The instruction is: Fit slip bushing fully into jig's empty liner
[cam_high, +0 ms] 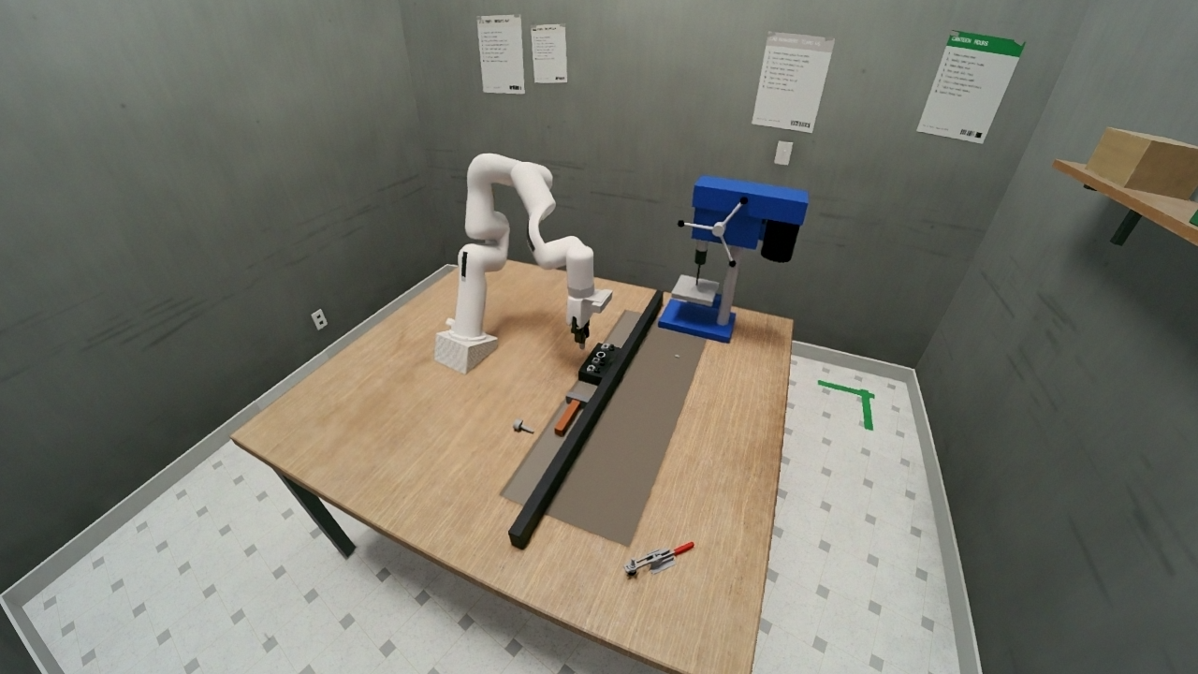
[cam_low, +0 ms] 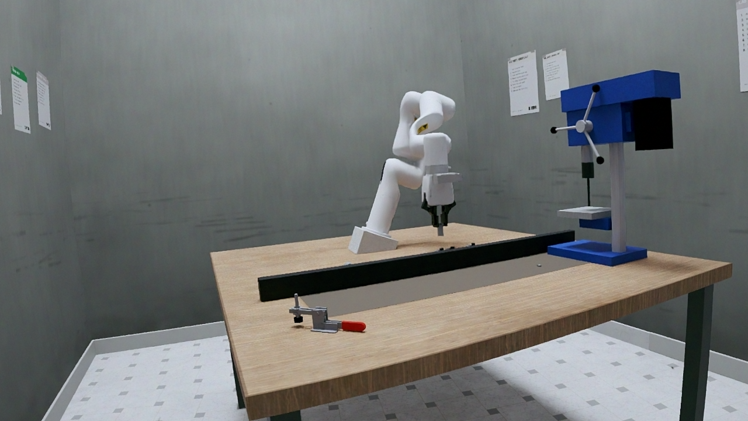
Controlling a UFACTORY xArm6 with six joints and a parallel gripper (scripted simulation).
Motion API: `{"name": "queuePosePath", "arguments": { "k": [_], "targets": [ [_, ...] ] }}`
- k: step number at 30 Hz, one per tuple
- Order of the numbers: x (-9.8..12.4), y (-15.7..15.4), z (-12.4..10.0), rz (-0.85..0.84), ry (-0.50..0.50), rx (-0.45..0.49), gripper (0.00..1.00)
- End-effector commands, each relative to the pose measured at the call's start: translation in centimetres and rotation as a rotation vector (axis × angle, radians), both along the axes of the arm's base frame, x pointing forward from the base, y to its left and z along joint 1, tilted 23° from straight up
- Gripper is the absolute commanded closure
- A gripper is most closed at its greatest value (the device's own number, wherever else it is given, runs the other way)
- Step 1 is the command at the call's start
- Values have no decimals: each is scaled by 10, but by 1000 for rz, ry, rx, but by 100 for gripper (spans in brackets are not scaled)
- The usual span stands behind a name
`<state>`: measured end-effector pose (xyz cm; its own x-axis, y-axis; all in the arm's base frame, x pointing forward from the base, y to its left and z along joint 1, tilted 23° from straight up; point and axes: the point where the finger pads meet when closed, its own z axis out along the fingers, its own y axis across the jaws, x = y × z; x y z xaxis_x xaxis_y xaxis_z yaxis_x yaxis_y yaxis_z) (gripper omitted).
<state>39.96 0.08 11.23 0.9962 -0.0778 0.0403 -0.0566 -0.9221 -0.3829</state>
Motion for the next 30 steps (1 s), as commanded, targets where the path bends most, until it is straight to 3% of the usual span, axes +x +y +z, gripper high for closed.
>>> {"name": "queuePosePath", "arguments": {
  "k": [1,30],
  "targets": [
    [3,1,2,-1,-3,-1,74],
    [21,12,10,-1,-3,0,74]
  ]
}}
